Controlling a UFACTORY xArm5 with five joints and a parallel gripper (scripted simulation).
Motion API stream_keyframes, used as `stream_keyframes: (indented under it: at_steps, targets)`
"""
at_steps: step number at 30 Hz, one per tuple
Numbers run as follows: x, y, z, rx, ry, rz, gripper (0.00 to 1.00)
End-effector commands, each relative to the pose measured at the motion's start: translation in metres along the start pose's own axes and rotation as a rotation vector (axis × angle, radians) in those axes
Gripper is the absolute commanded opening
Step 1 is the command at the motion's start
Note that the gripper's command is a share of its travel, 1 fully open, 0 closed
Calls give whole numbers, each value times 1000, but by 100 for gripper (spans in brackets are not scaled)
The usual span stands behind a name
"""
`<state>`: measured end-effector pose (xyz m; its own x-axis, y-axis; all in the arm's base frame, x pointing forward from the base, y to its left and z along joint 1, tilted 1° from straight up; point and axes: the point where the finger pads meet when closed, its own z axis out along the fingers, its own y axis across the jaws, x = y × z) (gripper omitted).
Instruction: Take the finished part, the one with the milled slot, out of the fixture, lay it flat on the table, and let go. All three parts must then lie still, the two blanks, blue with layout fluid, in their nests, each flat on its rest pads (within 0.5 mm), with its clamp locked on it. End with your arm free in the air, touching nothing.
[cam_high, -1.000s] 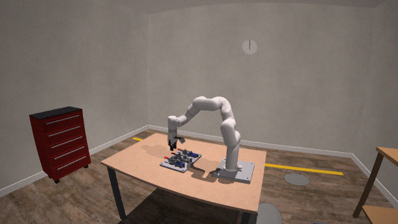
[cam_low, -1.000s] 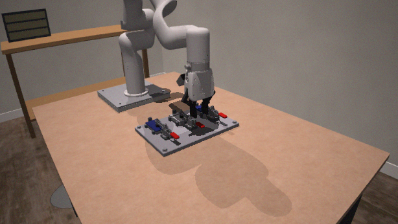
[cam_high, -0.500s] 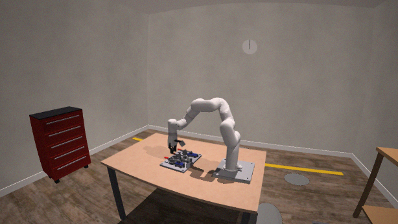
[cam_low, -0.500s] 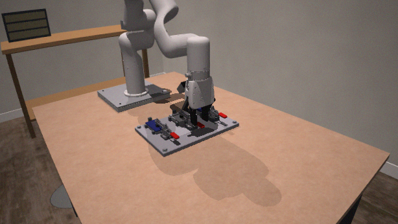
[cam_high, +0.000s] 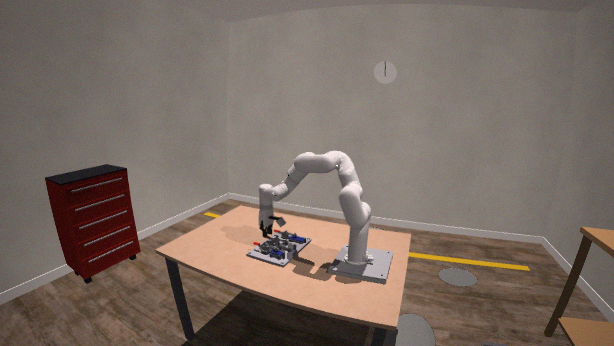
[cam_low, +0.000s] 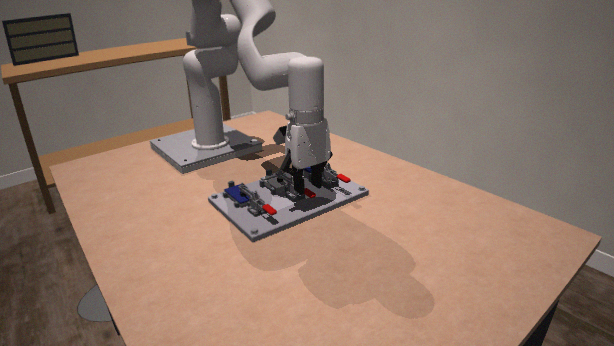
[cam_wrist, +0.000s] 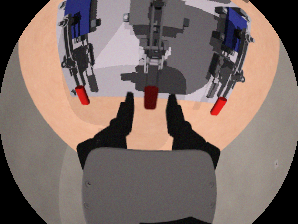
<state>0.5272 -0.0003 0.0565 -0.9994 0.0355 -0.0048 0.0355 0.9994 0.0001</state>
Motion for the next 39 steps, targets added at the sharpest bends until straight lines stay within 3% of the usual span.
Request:
stream_keyframes:
  at_steps: [1,19,36,37,39]
  targets:
    - [-1,0,-1,0,-4,0,47]
    - [-3,0,24,0,-4,0,47]
    - [-3,0,25,0,-4,0,47]
    - [-3,0,25,0,-4,0,0]
    - [-3,0,25,0,-4,0,0]
